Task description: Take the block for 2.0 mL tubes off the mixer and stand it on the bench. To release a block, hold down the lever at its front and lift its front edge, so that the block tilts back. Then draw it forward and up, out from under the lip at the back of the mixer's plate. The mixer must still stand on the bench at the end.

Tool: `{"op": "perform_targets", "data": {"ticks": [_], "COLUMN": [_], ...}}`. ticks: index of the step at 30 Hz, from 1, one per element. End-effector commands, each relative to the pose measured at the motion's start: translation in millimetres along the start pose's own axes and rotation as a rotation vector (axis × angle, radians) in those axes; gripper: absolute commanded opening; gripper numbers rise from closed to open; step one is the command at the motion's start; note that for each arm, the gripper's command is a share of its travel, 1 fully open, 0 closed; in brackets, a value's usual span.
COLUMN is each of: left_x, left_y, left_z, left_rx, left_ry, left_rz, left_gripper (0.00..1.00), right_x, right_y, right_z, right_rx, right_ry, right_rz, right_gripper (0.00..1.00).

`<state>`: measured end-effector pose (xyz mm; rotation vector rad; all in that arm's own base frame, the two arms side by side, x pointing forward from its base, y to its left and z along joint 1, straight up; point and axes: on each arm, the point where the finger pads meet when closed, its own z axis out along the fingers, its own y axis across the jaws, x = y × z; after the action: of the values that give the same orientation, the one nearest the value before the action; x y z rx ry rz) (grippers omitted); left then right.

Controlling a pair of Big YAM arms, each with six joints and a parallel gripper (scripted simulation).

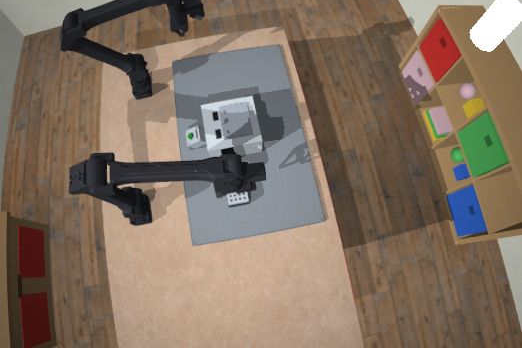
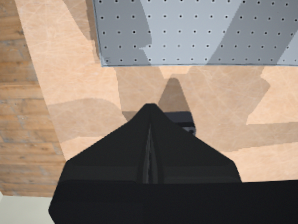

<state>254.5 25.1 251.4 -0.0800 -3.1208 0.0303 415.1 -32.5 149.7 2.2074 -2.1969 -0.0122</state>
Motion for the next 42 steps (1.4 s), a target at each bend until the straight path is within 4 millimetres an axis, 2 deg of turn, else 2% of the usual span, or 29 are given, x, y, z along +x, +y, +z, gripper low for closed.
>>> {"op": "perform_targets", "data": {"ticks": [1,11,21,31,42], "left_x": [1,-6,-14,-16,-18], "left_y": [-2,-1,0,0,0], "left_z": [1,-12,-26,-30,-34], "left_rx": [0.003,-0.003,-0.009,-0.01,-0.011], "left_ry": [0.011,-0.022,-0.06,-0.069,-0.082], "left_rz": [0.01,0.011,0.011,0.011,0.011], "left_gripper": [0.0,0.0,0.0,0.0,0.0], "right_x": [-1,-1,1,1,2], "right_y": [-22,-19,-18,-17,-19], "right_z": [-39,-35,-73,-65,-91], "right_rx": [0.077,0.039,0.085,0.035,0.051], "right_ry": [0.005,0.003,0.007,0.003,0.005], "right_rz": [-0.012,-0.011,-0.009,-0.008,-0.006], "right_gripper": [1.0,1.0,1.0,1.0,1.0]}}
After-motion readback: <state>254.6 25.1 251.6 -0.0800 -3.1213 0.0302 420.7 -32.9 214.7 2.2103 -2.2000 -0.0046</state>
